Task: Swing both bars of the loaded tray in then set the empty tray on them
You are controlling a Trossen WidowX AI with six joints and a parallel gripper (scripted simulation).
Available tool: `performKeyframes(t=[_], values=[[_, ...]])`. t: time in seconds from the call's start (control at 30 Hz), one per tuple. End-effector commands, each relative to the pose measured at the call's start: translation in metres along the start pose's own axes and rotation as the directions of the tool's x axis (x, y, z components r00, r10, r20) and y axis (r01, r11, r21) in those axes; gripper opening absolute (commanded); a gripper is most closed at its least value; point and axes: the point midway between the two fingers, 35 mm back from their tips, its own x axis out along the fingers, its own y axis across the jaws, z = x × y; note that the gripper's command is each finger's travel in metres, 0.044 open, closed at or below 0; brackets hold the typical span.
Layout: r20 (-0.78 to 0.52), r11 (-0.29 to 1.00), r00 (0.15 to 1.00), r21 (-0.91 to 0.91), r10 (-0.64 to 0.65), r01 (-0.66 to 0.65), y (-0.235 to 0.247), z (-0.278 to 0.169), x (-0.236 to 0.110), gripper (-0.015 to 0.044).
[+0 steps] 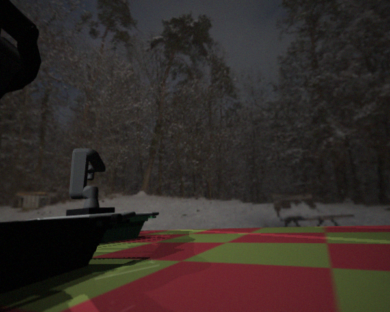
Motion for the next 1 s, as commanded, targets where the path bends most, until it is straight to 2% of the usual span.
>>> performKeyframes(t=[0.0, 0.23, 0.57, 0.63, 0.97], values=[[-0.006, 1.0, 1.0, 0.007, 0.009, -0.009, 0.014, -0.002, 0.01, 0.0081], [-0.006, 1.0, 1.0, 0.007, 0.01, -0.01, 0.022, -0.002, 0.016, 0.0081], [-0.006, 1.0, 1.0, 0.008, 0.008, -0.008, 0.015, 0.0, -0.027, 0.0081], [-0.001, 1.0, 1.0, 0.017, 0.012, -0.012, 0.015, -0.001, -0.019, 0.0081], [-0.001, 1.0, 1.0, 0.017, 0.012, -0.012, 0.015, -0.001, -0.019, 0.0081]])
